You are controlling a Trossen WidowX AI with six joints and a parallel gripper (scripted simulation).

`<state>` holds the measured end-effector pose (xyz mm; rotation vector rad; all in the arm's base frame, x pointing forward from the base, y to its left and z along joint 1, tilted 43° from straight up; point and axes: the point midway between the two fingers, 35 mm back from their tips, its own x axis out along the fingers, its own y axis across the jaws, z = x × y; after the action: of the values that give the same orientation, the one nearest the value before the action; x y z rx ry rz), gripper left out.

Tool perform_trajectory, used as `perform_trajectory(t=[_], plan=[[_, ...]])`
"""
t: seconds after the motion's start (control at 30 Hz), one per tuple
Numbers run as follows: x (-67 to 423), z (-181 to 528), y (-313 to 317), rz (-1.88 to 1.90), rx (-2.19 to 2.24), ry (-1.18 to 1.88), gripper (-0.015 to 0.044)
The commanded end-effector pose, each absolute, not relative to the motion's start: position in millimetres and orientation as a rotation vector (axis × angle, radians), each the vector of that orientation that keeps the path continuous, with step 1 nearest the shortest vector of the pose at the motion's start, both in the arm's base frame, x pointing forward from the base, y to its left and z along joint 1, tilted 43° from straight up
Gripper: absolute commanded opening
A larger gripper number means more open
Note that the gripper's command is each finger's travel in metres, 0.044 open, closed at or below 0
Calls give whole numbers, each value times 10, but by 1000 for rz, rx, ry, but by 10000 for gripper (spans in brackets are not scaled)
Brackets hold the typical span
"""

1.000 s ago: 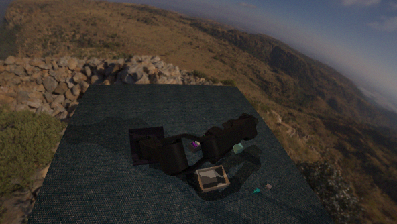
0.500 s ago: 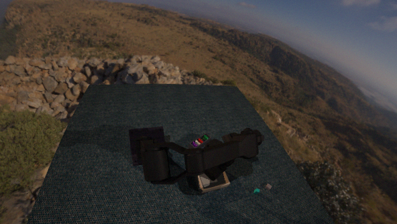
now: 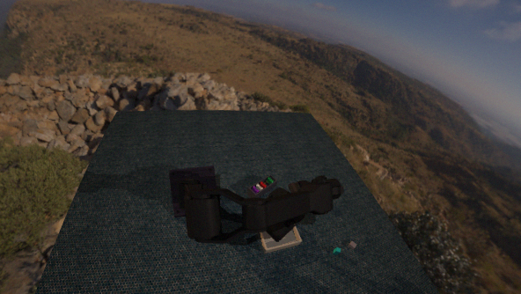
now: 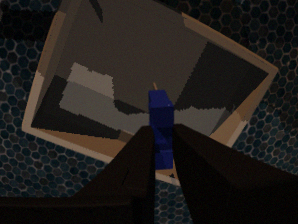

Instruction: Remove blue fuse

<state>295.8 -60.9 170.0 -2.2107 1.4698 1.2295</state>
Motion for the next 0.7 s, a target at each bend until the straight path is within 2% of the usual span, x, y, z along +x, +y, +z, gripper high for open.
perform_trajectory(t=[0.0,0.27,0.67], plan=[[2953,1640,-649,1238,-2212,1472,0],[2960,1578,-709,1237,-2213,1473,0],[2968,1608,-700,1229,-2211,1474,315]])
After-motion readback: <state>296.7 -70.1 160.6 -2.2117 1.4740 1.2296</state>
